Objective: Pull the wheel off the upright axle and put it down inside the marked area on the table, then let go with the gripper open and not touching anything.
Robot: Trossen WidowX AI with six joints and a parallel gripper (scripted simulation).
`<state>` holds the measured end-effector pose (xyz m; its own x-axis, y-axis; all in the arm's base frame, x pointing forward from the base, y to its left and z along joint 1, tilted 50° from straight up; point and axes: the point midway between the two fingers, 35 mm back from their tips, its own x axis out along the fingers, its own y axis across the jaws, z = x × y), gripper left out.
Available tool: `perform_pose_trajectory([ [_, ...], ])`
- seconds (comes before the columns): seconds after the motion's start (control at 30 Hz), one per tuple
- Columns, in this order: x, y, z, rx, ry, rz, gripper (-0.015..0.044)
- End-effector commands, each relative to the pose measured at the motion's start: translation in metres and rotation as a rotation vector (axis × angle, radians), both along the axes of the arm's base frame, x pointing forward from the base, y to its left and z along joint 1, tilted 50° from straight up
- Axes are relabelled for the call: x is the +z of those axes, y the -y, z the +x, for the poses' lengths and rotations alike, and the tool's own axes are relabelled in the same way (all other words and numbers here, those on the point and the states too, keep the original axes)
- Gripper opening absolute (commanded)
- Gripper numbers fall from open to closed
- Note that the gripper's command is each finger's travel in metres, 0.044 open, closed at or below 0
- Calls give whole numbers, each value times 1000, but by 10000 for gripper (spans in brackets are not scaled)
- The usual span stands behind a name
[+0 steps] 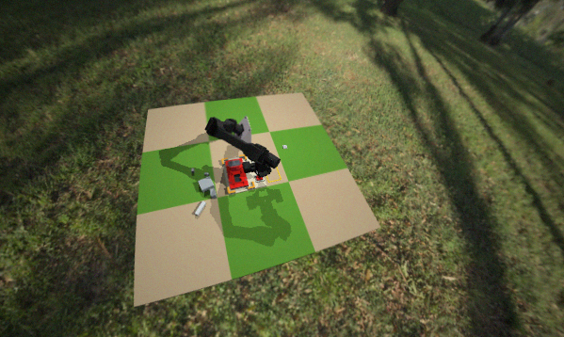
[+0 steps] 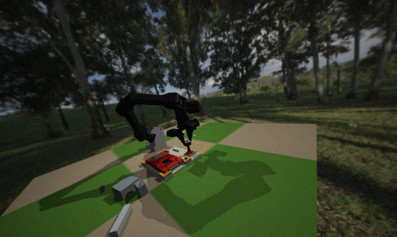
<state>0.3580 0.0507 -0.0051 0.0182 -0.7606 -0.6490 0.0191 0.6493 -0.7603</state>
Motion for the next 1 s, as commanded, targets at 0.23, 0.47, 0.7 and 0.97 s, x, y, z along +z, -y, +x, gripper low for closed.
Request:
perform_pose_trajectory([
  [0.23, 3, -4, 1, -5, 7, 6, 0],
  [0.47, 5, -6, 1, -4, 7, 6, 0],
  [0.7, 23, -26, -1, -3, 6, 7, 0],
  [0.97, 10, -40, -10, 4, 1, 6, 0],
])
